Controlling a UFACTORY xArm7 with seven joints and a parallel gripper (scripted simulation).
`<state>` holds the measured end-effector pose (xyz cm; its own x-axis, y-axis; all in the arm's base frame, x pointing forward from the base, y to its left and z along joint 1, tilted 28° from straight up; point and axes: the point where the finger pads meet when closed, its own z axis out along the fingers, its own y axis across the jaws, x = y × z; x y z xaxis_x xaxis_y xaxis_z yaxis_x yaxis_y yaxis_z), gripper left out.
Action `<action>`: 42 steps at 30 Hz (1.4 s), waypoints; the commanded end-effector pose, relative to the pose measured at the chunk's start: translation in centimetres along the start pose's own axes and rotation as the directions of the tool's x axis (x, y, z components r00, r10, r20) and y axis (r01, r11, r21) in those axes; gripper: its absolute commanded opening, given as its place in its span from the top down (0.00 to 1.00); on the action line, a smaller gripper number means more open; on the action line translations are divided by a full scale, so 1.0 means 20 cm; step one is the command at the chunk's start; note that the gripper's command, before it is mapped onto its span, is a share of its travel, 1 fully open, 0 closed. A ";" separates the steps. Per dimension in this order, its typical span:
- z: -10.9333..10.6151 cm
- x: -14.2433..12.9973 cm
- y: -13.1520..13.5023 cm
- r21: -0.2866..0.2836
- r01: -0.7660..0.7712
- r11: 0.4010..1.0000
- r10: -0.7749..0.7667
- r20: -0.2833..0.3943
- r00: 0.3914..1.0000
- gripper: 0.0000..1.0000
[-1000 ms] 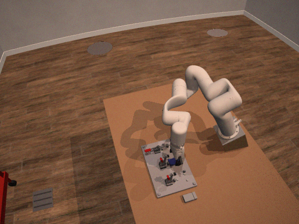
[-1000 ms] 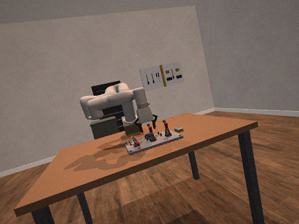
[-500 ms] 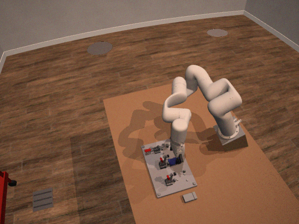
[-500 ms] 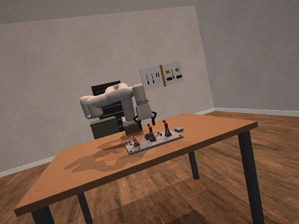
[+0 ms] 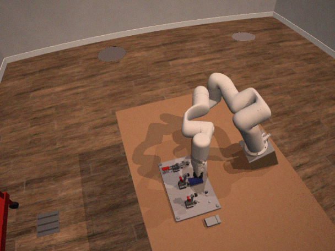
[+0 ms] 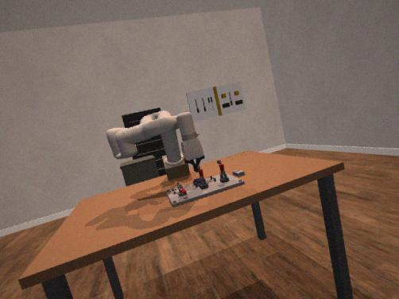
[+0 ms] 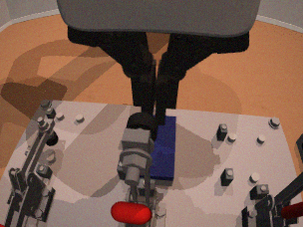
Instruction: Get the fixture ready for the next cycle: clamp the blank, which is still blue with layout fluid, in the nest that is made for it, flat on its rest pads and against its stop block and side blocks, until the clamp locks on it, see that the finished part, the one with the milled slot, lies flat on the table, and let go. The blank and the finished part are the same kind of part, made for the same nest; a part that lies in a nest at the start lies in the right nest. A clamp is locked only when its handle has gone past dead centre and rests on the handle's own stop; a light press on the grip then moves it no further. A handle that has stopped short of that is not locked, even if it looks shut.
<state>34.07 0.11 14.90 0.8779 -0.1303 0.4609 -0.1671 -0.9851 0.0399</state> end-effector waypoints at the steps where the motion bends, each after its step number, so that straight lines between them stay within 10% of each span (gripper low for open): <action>1: 0.00 0.00 0.00 0.000 0.000 1.000 0.000 -0.002 1.000 1.00; 42: 0.10 0.00 0.00 0.000 0.000 1.000 0.000 -0.002 1.000 1.00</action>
<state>34.67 -0.04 13.74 0.8779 -0.1306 0.4608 -0.1674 -0.9851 0.0397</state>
